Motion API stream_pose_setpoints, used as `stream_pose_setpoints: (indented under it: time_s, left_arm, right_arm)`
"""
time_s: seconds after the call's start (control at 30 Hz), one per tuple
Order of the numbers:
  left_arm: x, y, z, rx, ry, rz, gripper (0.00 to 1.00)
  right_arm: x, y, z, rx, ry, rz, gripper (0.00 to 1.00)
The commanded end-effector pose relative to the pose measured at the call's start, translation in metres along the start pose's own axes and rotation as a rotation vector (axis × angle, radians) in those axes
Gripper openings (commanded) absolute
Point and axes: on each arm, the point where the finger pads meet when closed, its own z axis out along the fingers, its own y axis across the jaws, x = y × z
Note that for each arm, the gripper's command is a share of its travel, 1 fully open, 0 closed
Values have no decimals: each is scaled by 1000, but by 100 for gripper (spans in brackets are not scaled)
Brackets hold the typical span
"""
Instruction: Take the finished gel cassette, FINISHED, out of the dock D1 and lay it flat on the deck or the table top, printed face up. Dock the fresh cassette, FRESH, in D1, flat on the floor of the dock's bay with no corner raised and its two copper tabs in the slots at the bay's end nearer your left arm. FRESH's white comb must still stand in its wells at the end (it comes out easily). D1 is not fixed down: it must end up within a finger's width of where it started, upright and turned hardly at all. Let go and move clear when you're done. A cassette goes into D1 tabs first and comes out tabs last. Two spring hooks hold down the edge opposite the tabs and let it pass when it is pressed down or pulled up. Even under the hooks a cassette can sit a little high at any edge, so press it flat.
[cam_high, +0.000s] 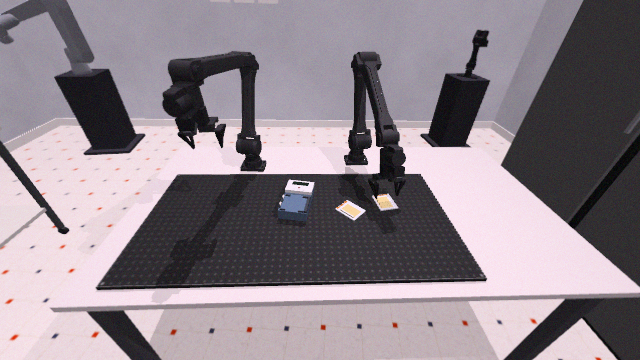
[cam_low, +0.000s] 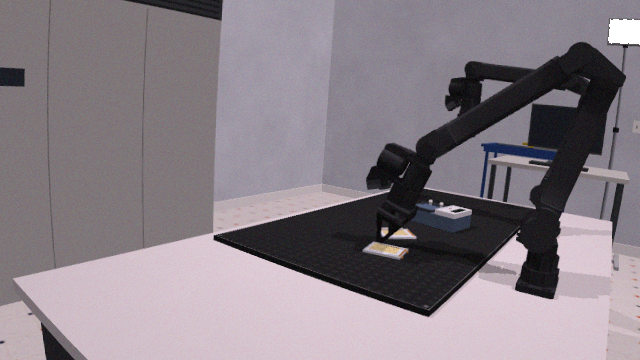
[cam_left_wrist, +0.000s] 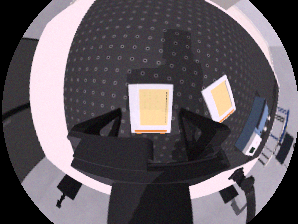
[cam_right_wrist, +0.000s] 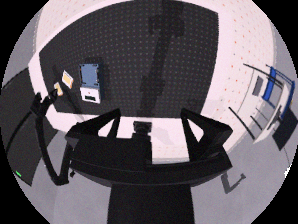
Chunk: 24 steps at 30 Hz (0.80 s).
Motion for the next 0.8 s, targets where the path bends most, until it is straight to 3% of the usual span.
stream_pose_setpoints:
  time_s: [0.0, 0.77]
  left_arm:
    - [-7, -1, -10, 0, 2, 0, 98]
    - [-13, -1, -34, 0, -13, 0, 98]
  right_arm:
    - [-14, -1, -23, 7, -41, -15, 100]
    - [-14, -1, -23, 7, -41, -15, 100]
